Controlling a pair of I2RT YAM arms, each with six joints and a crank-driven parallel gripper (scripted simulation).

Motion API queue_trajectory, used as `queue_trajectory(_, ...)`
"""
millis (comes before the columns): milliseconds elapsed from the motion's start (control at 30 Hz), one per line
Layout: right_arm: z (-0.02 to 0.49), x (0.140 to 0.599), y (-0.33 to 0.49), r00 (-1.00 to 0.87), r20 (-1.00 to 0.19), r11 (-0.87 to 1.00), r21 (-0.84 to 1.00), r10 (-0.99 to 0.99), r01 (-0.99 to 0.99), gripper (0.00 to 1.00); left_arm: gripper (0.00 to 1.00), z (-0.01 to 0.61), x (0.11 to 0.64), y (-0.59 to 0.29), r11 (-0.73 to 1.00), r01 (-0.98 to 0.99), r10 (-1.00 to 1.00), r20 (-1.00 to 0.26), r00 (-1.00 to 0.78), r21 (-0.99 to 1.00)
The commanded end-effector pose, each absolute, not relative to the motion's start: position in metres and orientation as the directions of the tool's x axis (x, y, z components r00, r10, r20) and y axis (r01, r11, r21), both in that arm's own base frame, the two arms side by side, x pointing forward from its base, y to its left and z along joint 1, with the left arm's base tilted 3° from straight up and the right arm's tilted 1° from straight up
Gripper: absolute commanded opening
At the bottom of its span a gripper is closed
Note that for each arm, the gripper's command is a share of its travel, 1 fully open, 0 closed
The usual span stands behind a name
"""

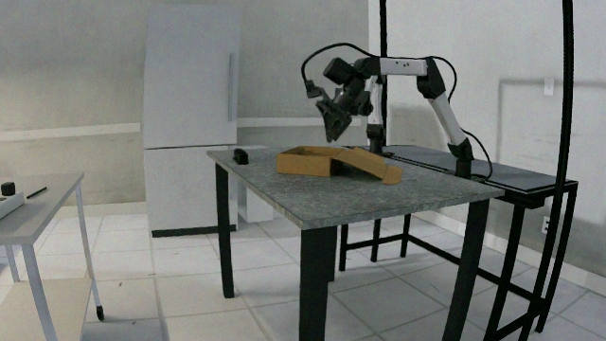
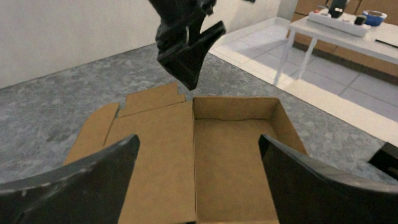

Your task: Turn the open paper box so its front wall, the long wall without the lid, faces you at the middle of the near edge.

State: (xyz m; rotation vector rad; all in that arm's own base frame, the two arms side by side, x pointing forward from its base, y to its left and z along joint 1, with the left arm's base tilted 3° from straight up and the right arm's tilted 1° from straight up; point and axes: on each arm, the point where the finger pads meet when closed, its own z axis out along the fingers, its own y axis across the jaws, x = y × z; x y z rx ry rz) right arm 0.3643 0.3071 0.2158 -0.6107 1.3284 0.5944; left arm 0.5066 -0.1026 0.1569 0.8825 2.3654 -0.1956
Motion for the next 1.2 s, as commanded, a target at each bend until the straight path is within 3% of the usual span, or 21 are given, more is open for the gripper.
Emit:
queue_trajectory(0,0.240,0.362,0.314,0.187,-0.979,0.688,-0.081,0.081,-0.721,1.00,0.76,0.173,0.503,-0.108,0.771,0.633,0.543,-0.598,-0.589,0.076)
queue_trajectory(133,0.228,0.364,0.305,0.151,-0.988,0.668,-0.101,0.018,-0.738,1.00,0.30,0.172,0.505,-0.121,0.792,0.605,0.521,-0.603,-0.604,0.078)
queue_trajectory(333,0.216,0.368,0.281,0.097,-0.993,0.639,-0.114,-0.062,-0.761,1.00,0.30,0.160,0.505,-0.158,0.813,0.578,0.497,-0.598,-0.629,0.068)
queue_trajectory(733,0.220,0.343,0.138,-0.098,-0.980,0.641,-0.036,-0.173,-0.767,1.00,0.30,0.139,0.452,-0.317,0.800,0.599,0.494,-0.616,-0.614,0.044)
queue_trajectory(1167,0.249,0.320,0.083,-0.107,-0.983,0.698,-0.028,-0.149,-0.715,1.00,0.30,0.142,0.429,-0.350,0.767,0.640,0.518,-0.626,-0.583,0.039)
